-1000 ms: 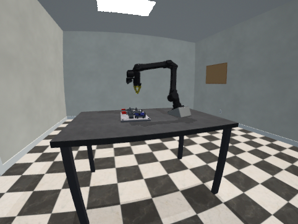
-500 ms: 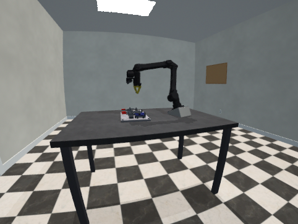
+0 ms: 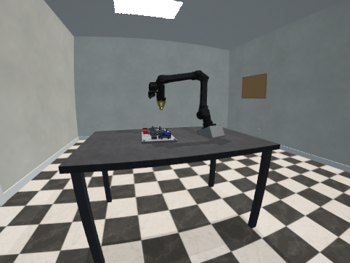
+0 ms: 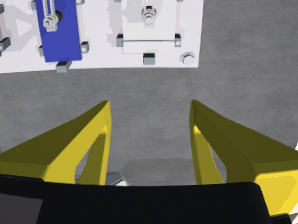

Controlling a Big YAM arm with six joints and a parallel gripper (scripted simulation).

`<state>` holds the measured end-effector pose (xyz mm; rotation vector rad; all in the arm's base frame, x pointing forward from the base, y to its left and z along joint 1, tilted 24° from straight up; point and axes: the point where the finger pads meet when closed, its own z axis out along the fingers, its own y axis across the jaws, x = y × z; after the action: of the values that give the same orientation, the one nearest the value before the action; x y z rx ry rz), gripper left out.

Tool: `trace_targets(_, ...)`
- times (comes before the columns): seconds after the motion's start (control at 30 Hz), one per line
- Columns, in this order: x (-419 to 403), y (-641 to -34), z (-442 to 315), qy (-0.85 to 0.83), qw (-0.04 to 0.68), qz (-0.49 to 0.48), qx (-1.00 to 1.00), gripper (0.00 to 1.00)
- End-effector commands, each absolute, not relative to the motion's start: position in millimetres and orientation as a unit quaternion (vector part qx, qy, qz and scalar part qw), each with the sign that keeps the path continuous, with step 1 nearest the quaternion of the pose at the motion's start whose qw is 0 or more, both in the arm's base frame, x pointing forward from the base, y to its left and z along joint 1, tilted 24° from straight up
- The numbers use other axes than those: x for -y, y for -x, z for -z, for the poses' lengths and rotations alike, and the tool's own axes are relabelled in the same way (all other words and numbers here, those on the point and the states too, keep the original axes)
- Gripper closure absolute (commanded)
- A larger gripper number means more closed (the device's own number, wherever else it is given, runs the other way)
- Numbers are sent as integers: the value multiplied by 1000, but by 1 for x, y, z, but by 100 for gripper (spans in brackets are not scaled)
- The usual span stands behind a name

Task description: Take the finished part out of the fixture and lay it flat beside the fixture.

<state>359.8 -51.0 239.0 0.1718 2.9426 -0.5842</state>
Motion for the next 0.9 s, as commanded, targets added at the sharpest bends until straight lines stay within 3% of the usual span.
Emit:
trace_targets(0.0, 50, -373, -268, -65, 98, 190, -975, 55)
trace_targets(0.87, 45, -375, -269, -63, 100, 189, -975, 55)
